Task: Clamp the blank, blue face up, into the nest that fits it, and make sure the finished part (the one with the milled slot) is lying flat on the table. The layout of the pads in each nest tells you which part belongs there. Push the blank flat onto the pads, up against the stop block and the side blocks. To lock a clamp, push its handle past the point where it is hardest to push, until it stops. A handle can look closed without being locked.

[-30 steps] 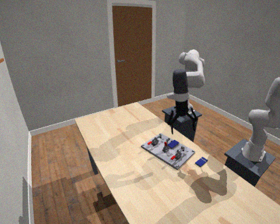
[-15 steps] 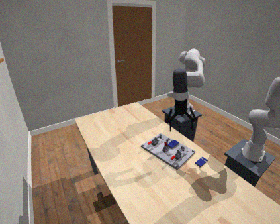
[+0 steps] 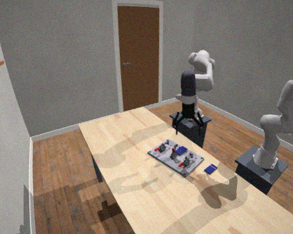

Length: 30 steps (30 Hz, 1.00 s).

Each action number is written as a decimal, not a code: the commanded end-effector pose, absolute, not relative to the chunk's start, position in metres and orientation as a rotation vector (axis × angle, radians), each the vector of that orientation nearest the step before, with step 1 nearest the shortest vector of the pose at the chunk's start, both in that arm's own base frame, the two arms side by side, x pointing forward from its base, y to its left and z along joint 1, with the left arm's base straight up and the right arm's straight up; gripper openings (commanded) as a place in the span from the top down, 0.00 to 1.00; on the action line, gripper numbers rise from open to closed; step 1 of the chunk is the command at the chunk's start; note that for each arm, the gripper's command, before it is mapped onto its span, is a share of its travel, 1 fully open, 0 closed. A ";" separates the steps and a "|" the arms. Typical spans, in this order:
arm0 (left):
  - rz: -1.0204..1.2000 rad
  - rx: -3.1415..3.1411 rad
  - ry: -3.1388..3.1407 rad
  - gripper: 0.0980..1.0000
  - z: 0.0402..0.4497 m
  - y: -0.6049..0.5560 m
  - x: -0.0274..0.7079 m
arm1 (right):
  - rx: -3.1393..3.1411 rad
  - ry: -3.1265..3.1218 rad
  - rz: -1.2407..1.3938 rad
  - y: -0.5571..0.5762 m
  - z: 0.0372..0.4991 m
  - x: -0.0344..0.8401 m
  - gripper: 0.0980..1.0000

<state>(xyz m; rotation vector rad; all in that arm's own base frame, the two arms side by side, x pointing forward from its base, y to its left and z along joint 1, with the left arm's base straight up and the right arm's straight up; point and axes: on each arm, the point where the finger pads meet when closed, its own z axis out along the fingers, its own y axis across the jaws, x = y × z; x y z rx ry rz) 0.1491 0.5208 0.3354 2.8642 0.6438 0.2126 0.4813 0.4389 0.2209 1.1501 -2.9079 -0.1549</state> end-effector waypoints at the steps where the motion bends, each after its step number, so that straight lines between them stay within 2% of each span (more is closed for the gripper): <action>1: 0.178 2.859 0.743 0.00 0.342 0.525 0.131 | 1.007 -2.966 -0.133 0.434 0.221 0.482 0.00; 10: 0.133 2.876 0.872 0.00 0.360 0.537 0.092 | 0.860 -3.013 -0.099 0.420 0.220 0.479 0.00; 13: 0.117 2.880 0.917 0.00 0.366 0.541 0.078 | 0.531 -3.092 -0.031 0.388 0.217 0.472 0.00; 18: 0.094 2.885 0.981 0.00 0.375 0.545 0.059 | 0.365 -3.120 -0.002 0.375 0.215 0.468 0.00; 30: 0.031 2.887 1.161 0.00 0.401 0.553 0.007 | 0.353 -3.122 0.000 0.374 0.215 0.468 0.00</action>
